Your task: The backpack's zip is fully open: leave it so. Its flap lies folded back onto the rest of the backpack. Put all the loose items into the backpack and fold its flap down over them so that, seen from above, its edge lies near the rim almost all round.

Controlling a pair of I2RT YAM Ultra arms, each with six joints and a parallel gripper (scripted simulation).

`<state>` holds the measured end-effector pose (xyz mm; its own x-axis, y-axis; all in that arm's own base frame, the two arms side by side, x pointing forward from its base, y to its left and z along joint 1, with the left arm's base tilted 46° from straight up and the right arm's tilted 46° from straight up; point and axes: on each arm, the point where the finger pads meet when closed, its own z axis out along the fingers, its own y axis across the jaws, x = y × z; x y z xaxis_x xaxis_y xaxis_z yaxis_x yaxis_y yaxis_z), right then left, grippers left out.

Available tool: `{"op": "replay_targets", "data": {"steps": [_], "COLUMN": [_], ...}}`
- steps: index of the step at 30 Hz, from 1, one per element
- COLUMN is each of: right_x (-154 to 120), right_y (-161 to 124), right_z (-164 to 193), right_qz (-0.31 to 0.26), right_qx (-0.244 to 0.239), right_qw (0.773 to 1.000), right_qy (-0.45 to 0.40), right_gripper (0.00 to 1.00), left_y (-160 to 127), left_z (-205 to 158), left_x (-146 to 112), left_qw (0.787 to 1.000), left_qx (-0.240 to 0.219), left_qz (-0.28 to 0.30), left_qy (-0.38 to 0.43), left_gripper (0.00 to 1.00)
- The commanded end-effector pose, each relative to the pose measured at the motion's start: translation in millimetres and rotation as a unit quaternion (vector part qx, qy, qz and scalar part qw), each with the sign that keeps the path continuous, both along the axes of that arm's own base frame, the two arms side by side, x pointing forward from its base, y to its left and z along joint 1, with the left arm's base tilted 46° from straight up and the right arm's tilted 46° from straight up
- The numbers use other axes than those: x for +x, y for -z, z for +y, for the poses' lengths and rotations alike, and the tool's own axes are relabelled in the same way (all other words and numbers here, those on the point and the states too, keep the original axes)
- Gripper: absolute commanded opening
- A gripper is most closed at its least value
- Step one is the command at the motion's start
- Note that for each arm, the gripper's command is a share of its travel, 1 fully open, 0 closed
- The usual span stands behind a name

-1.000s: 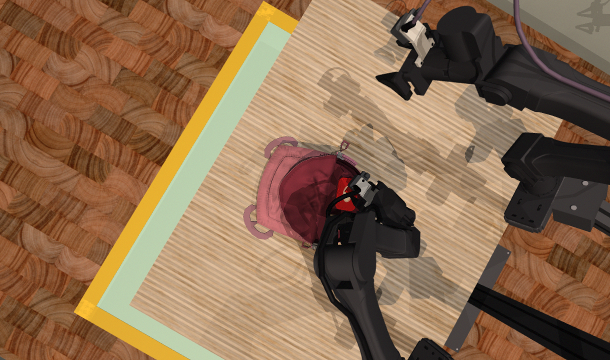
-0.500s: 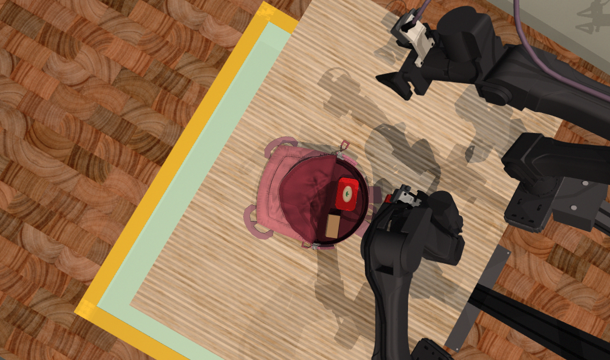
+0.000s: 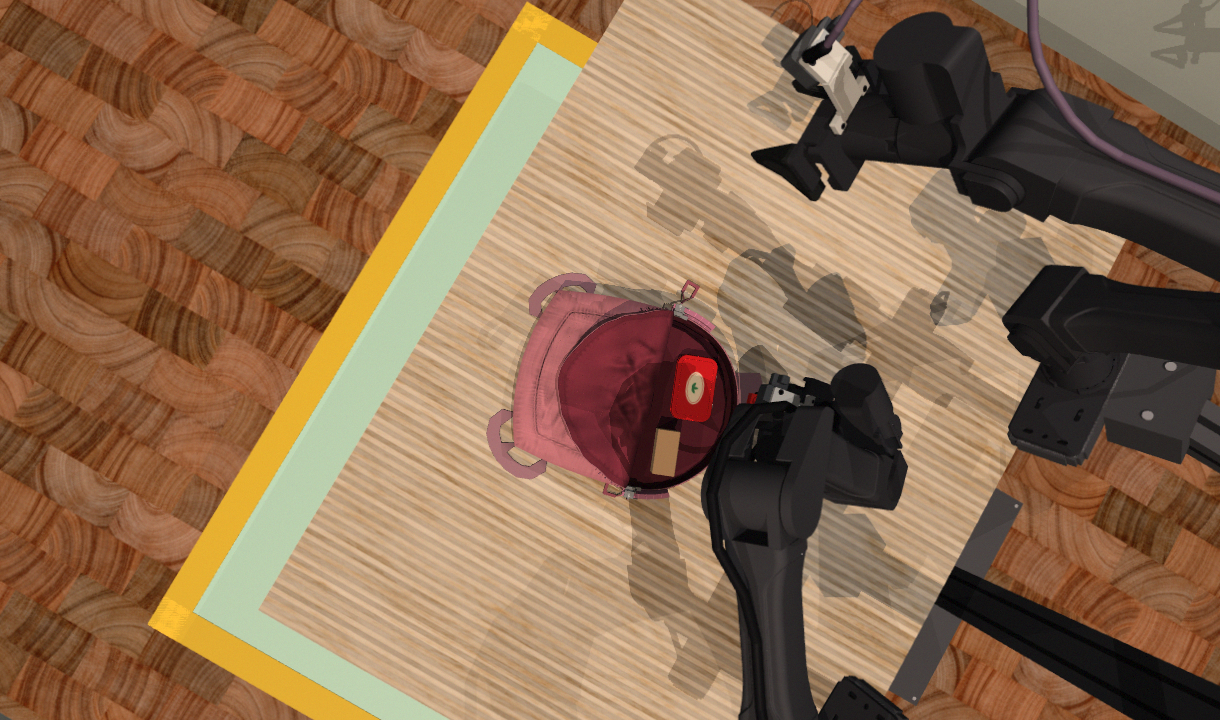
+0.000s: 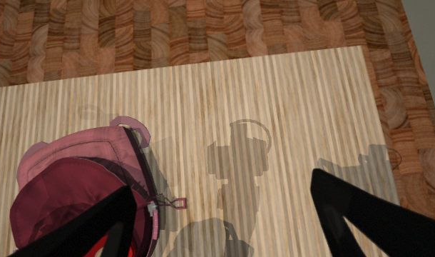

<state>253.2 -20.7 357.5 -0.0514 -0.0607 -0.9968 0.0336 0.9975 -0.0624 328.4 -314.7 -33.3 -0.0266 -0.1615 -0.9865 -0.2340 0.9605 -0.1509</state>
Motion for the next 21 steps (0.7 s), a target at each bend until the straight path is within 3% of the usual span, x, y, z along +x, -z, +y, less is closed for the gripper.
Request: {"op": "replay_targets", "data": {"steps": [1,8,12,21], "right_x": [-3,-3,-3,-3], "right_y": [-25,-25,-25,-25], "right_z": [2,2,2,2], "right_qz": [-0.026,-0.026,-0.026,-0.026], "right_qx": [-0.006,-0.006,-0.006,-0.006], "right_qw": [1.000,1.000,1.000,1.000], "right_qy": [-0.001,-0.001,-0.001,-0.001], "right_gripper": [0.90,0.90,0.90,0.90], "left_y": [11,21,23,5], "left_z": [-10,-6,-12,-21], "left_x": [-2,15,8,9], "left_qw": [1.000,1.000,1.000,1.000], "left_qx": [0.002,-0.003,0.006,-0.014], "left_qz": [0.012,0.008,0.011,0.001], "left_qy": [0.010,0.006,0.014,0.007], "left_gripper": [0.25,0.25,0.25,0.25]}}
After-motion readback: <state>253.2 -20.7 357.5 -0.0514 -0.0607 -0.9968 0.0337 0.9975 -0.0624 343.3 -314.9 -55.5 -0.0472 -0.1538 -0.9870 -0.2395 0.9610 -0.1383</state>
